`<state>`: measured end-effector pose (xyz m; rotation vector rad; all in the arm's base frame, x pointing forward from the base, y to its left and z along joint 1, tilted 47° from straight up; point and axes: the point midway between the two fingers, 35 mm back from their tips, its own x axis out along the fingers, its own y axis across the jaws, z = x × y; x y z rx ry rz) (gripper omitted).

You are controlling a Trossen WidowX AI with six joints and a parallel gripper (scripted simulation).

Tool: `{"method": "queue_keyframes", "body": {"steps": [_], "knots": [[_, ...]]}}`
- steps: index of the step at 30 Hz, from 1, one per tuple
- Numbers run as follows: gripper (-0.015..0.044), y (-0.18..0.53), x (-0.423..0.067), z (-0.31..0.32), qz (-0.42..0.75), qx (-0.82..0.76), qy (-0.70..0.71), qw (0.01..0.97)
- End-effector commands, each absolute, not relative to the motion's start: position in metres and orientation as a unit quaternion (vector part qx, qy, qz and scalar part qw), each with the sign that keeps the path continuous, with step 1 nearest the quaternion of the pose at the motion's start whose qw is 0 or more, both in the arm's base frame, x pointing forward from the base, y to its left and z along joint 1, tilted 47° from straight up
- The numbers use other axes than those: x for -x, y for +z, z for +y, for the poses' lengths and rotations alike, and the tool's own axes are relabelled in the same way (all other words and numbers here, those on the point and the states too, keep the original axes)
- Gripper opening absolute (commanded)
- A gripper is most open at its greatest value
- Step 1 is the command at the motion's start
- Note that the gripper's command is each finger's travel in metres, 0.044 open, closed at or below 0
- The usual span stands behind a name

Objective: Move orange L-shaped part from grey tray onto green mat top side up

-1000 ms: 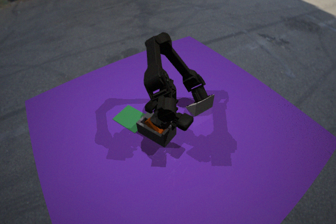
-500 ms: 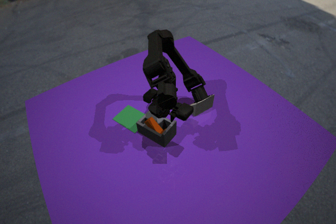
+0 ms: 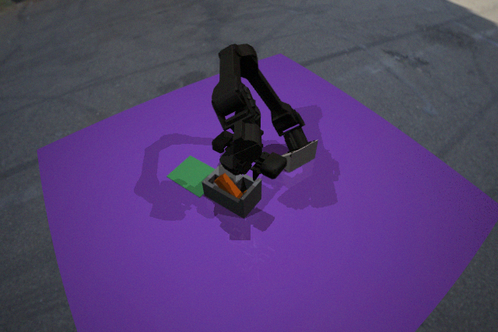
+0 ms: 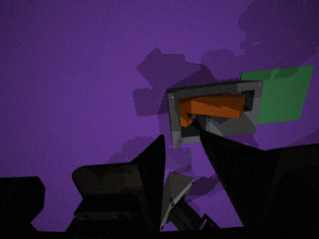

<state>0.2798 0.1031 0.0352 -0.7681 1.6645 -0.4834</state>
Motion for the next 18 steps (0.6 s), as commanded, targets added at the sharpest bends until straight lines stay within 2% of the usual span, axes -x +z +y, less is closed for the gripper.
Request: {"method": "queue_keyframes", "body": {"steps": [1, 5, 12, 18], "knots": [[0.0180, 0.035, -0.280, 0.103, 0.713, 0.330, -0.206, 0.583], [0.0280, 0.040, -0.283, 0.098, 0.694, 0.281, -0.264, 0.608], [0.0280, 0.063, -0.297, 0.076, 0.560, 0.053, -0.491, 0.665], [0.0280, 0.084, -0.306, 0.054, 0.380, -0.153, -0.644, 0.647]]}}
